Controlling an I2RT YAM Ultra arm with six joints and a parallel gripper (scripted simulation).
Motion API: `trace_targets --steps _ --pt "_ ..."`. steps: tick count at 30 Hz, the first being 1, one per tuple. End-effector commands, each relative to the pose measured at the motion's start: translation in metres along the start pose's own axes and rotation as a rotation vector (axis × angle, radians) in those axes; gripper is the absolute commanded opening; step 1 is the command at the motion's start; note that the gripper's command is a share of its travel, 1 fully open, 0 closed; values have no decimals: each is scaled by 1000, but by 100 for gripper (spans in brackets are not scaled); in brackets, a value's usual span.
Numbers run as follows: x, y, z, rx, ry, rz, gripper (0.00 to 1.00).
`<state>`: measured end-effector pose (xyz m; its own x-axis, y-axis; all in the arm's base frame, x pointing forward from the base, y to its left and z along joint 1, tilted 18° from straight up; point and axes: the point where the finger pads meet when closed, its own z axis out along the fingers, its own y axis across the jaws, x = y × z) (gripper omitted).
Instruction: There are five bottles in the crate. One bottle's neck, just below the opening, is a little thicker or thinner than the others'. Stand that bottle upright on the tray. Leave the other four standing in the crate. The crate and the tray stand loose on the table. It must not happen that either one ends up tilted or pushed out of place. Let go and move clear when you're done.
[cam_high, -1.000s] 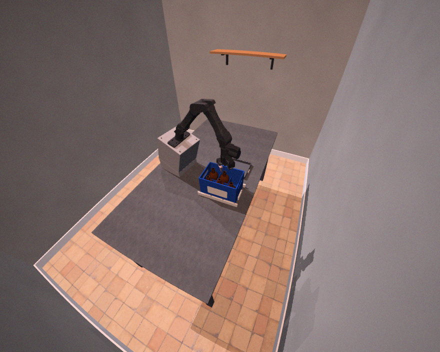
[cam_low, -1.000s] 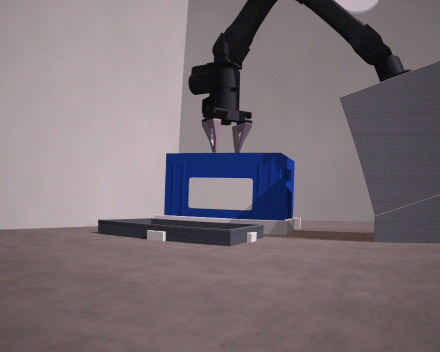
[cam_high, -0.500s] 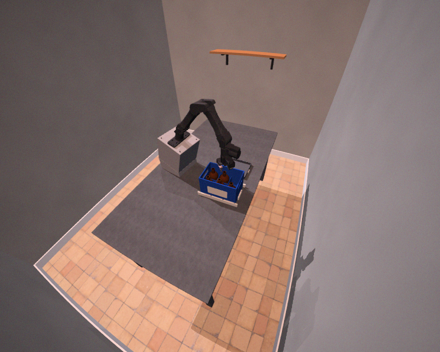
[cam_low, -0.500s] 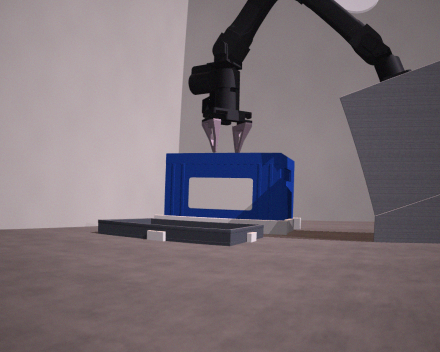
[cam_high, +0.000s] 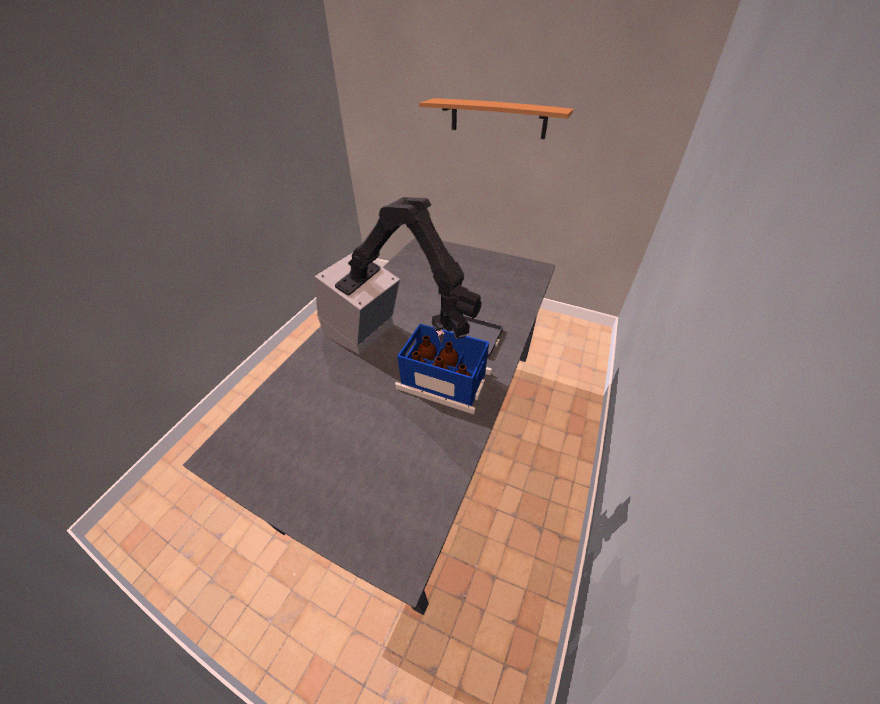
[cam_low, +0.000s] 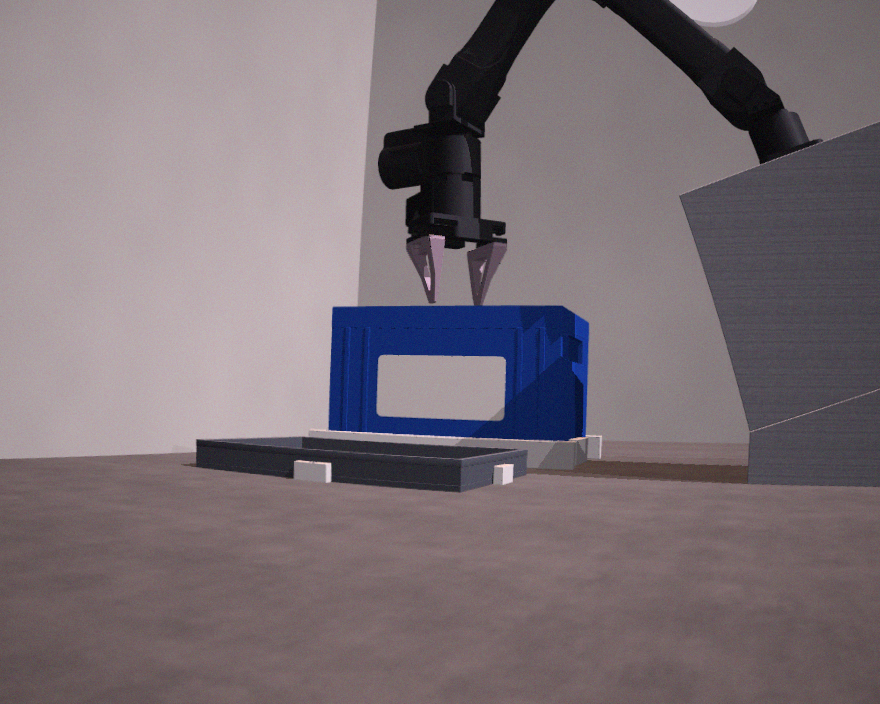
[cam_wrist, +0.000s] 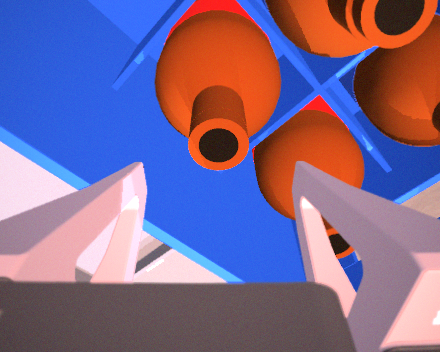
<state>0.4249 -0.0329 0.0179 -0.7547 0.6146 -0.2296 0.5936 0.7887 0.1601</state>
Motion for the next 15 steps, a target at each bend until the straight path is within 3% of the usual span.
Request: trace_targets --steps 1,15 --pt "-20 3 -29 -22 -60 10 61" --pt "-19 3 -50 -22 -60 9 61"
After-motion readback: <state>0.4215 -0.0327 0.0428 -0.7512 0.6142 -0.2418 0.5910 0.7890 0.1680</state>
